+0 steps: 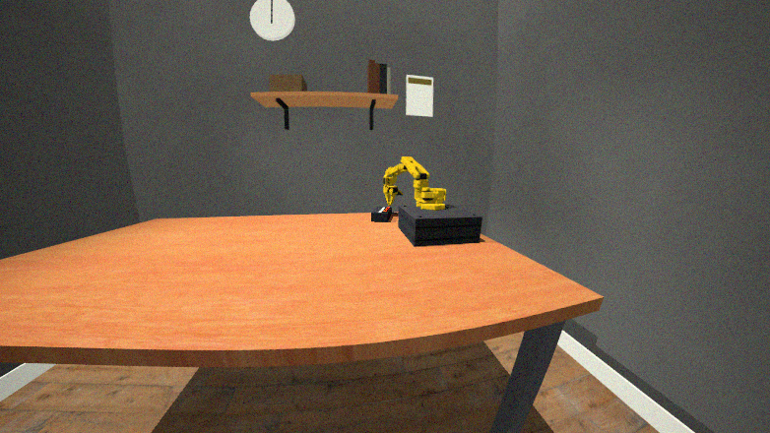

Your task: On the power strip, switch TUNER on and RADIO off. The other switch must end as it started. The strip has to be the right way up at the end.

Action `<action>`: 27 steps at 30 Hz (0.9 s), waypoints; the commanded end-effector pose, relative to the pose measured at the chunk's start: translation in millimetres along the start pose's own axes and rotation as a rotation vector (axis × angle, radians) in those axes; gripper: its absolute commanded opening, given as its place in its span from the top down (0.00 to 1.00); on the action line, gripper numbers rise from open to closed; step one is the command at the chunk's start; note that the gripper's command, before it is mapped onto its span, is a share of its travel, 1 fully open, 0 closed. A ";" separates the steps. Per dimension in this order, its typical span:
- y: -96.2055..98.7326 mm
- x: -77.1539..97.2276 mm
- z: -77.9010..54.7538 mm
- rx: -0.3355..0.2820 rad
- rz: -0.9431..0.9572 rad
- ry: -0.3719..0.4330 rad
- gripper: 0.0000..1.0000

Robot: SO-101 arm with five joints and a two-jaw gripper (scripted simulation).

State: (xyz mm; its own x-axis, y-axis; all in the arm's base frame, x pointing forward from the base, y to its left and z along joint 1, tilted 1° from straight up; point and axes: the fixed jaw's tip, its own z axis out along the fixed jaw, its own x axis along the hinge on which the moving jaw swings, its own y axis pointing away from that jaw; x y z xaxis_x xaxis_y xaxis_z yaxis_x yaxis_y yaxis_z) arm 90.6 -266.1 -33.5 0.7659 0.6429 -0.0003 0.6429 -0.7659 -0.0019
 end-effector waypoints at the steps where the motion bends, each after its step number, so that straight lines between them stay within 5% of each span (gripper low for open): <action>1: -2.1 -2.2 5.6 0.007 0.021 0.004 1.00; 27: 0.1 -3.1 6.8 0.007 0.021 0.004 1.00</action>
State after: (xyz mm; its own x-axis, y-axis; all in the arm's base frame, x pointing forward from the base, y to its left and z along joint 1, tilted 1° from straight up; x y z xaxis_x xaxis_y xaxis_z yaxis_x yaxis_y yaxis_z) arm 92.1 -270.7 -36.3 0.7660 0.6428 -0.0069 0.6429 -0.7658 0.0147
